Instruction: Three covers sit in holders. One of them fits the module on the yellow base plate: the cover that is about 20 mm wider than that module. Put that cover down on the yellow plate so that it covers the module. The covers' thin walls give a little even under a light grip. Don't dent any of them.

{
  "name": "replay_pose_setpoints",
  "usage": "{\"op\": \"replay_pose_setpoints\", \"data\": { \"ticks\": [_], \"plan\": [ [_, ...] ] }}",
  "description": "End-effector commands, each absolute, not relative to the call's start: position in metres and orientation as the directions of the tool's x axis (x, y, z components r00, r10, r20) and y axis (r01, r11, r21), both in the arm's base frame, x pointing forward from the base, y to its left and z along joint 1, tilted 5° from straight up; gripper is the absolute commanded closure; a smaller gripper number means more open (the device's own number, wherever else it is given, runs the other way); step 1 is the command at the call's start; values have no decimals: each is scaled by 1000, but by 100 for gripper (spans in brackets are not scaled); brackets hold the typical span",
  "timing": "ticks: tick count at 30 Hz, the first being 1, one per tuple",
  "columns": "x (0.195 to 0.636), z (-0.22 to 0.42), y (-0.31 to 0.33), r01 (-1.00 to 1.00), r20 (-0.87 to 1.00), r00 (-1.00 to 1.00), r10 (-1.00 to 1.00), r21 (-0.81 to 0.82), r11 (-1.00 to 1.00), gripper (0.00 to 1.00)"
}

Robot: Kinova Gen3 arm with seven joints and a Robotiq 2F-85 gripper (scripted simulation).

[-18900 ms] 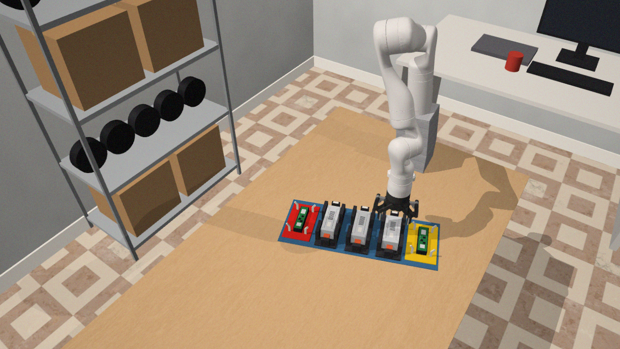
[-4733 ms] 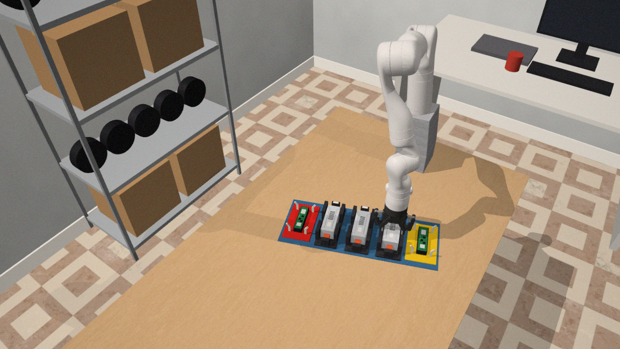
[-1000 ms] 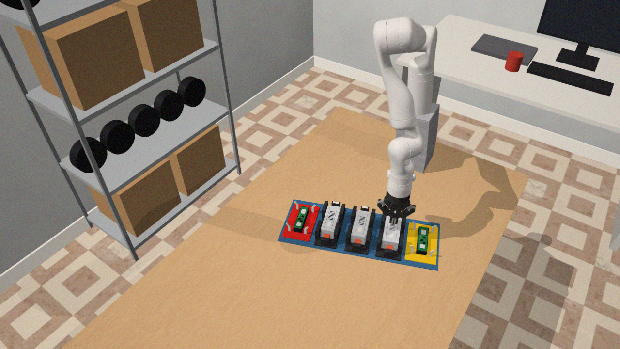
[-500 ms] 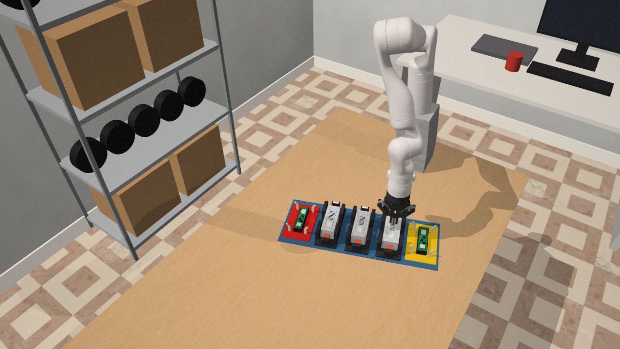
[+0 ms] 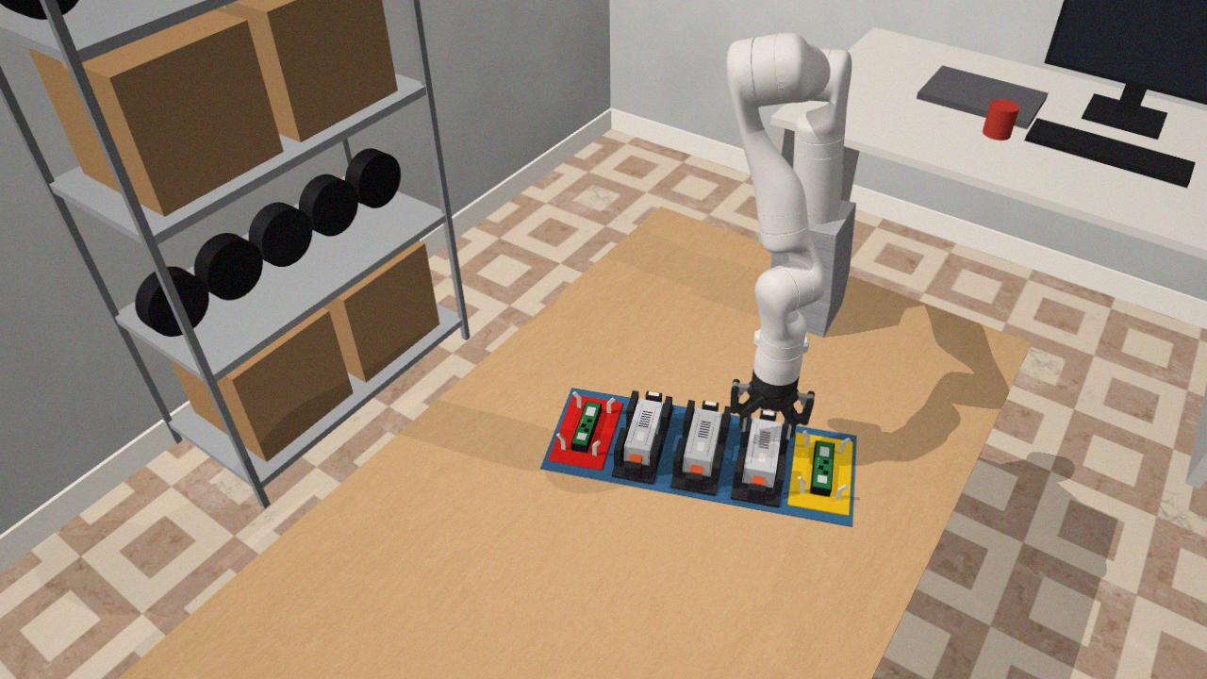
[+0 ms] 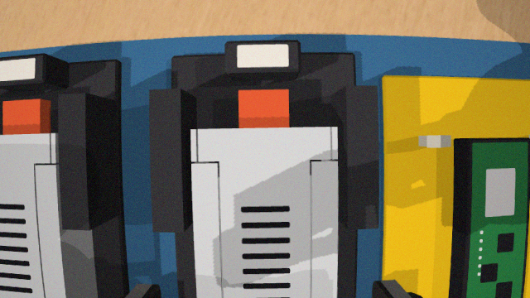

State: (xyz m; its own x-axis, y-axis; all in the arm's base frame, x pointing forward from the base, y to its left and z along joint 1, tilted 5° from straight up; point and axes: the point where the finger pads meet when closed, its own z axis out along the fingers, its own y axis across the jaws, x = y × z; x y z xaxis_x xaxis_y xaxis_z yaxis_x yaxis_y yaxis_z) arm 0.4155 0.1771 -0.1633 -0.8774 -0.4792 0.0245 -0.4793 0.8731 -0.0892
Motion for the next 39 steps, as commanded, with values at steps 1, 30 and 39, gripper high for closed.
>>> {"op": "replay_pose_setpoints", "data": {
  "ticks": [1, 30, 39],
  "plan": [
    [416, -163, 178, -479, 23, -877, -479, -89, 873, 0],
    [416, -173, 177, -479, 23, -877, -479, -89, 873, 0],
    [417, -176, 176, -479, 23, -877, -479, -89, 873, 0]
  ]
}}
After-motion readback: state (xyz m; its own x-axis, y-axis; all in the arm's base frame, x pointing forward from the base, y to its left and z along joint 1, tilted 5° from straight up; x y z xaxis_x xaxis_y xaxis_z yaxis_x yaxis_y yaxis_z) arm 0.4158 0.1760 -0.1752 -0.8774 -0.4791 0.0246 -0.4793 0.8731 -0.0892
